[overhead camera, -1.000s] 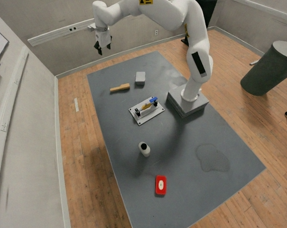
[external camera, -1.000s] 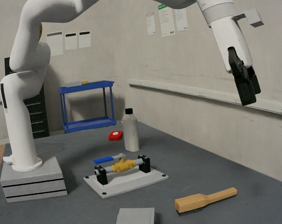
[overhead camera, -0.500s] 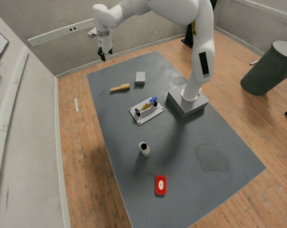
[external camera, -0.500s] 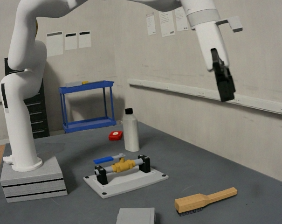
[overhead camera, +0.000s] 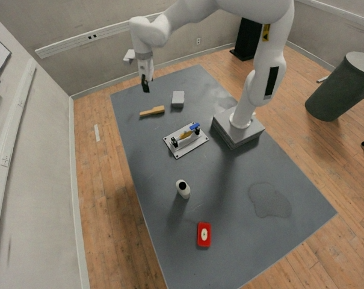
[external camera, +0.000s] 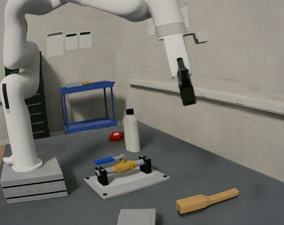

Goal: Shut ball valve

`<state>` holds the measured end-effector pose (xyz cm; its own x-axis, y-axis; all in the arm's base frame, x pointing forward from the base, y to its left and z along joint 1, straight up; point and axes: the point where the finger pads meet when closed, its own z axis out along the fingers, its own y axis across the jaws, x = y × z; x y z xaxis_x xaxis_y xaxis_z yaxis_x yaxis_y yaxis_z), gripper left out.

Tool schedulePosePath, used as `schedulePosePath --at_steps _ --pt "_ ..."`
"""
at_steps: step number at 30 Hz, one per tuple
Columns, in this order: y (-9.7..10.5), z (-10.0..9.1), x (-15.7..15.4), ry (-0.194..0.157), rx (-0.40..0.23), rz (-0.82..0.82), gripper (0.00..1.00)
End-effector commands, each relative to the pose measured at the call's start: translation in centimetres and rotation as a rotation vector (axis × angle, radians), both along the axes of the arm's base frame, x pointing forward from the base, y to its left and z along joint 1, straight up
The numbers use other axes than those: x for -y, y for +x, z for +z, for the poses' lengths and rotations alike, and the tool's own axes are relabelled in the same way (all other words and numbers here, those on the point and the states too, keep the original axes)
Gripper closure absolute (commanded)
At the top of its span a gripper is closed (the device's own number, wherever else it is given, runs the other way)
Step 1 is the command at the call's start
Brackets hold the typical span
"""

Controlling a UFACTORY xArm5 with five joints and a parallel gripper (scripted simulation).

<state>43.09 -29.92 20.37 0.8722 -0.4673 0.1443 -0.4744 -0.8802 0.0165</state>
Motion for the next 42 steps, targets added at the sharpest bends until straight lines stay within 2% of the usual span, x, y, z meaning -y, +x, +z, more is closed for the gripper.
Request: schedulePosePath --at_steps 1,3,5,8,9,10,11,13,14,15,16,17,18,20,22,23,27,38,39,42 --pt "-2.0 -0.7 -4.5 -0.004 -0.007 0.102 0.00" --pt "-2.0 -0.7 -4.5 -0.004 -0.007 0.102 0.00" --pt "-4.8 -2.4 -9.0 0.006 -0.038 0.220 0.00" --pt "-4.8 -2.4 -9.0 0.006 -0.038 0.220 0.00" --pt "-6.3 -3.3 -11.1 0.011 -0.052 0.276 0.00" --pt "-6.3 -3.3 -11.1 0.011 -0.052 0.276 0.00" --pt "-7.8 -4.3 -13.0 0.016 -0.066 0.330 0.00" --pt "-7.8 -4.3 -13.0 0.016 -0.066 0.330 0.00" --pt "-9.3 -5.3 -14.7 0.020 -0.078 0.381 0.00" --pt "-9.3 -5.3 -14.7 0.020 -0.078 0.381 0.00" --pt "-10.8 -6.2 -16.2 0.024 -0.090 0.427 0.00" --pt "-10.8 -6.2 -16.2 0.024 -0.090 0.427 0.00" --pt "-12.1 -7.1 -17.5 0.028 -0.101 0.470 0.00" --pt "-12.1 -7.1 -17.5 0.028 -0.101 0.470 0.00" --pt "-14.5 -8.6 -19.5 0.034 -0.118 0.540 0.00" --pt "-14.5 -8.6 -19.5 0.034 -0.118 0.540 0.00" --pt "-17.2 -10.5 -21.5 0.041 -0.138 0.618 0.00" --pt "-17.7 -10.9 -21.9 0.042 -0.141 0.632 0.00" --pt "-17.7 -10.9 -21.9 0.042 -0.141 0.632 1.00" --pt "-17.7 -10.9 -21.9 0.042 -0.141 0.632 1.00"
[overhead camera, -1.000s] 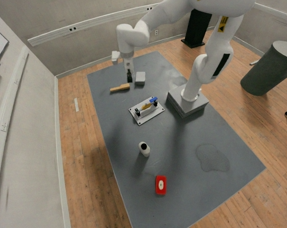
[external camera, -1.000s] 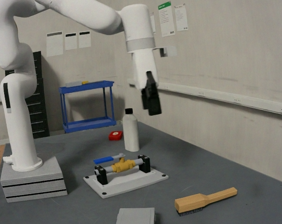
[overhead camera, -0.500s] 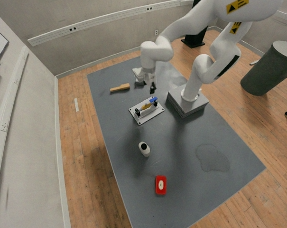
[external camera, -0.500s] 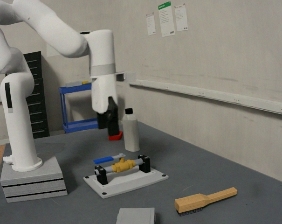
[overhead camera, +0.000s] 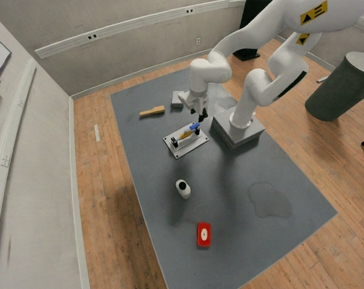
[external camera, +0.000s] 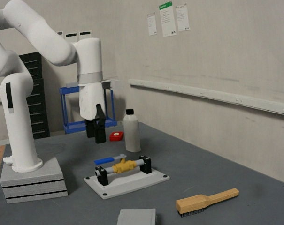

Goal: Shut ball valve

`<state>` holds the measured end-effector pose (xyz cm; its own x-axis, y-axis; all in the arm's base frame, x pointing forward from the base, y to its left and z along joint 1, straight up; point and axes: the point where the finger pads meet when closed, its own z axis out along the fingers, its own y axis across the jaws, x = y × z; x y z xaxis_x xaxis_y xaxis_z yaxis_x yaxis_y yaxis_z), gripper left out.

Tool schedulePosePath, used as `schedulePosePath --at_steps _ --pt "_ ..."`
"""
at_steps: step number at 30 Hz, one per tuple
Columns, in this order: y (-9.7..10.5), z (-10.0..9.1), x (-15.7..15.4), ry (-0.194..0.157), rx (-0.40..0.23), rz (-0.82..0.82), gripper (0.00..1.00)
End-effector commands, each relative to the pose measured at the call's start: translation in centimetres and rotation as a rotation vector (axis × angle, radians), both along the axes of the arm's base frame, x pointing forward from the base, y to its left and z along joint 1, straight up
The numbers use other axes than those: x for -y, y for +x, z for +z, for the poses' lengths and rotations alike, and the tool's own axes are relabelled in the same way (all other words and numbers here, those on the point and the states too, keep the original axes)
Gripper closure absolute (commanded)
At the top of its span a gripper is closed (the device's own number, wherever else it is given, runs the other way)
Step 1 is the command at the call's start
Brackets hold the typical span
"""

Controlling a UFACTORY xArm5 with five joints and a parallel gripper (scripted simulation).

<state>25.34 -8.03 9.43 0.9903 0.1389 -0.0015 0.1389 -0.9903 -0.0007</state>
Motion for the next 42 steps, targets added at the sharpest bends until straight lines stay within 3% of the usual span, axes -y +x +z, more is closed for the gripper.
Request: schedulePosePath --at_steps 1,39,40,42 --pt "0.06 0.08 0.00 -0.001 0.003 0.001 1.00" --pt "0.06 0.08 0.00 -0.001 0.003 0.001 1.00" --pt "0.06 0.08 0.00 -0.001 0.003 0.001 0.31" --pt "0.06 0.08 0.00 -0.001 0.003 0.001 0.31"
